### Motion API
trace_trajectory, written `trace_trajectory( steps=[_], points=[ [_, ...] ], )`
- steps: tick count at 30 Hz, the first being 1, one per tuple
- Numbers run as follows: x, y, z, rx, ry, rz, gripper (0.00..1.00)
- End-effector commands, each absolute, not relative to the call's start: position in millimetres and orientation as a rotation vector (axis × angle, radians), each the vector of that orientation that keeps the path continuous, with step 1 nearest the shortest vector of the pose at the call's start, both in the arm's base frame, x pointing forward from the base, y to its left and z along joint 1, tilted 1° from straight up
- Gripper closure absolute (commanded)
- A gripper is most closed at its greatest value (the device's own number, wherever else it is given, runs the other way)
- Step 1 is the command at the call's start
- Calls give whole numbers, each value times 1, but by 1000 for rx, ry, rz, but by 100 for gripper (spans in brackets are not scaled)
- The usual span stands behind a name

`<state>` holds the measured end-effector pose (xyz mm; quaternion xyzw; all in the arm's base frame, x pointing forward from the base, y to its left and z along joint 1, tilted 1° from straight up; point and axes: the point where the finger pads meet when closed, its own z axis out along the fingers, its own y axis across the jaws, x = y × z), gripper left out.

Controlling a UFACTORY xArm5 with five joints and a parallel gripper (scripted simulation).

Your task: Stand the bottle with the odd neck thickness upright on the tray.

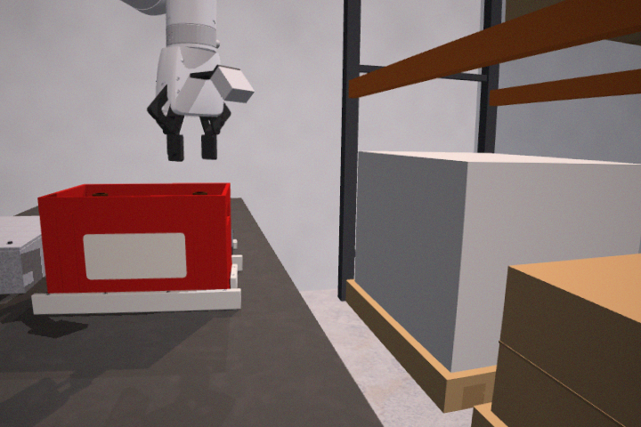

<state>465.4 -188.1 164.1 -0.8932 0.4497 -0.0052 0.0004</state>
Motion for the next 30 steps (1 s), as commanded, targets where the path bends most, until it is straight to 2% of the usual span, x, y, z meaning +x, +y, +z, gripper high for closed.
trace_trajectory(
  steps=[1,30],
  points=[
    [466,-189,166,-2805,1412,-23,35],
    [467,-189,157,-2805,1412,-23,35]
  ],
)
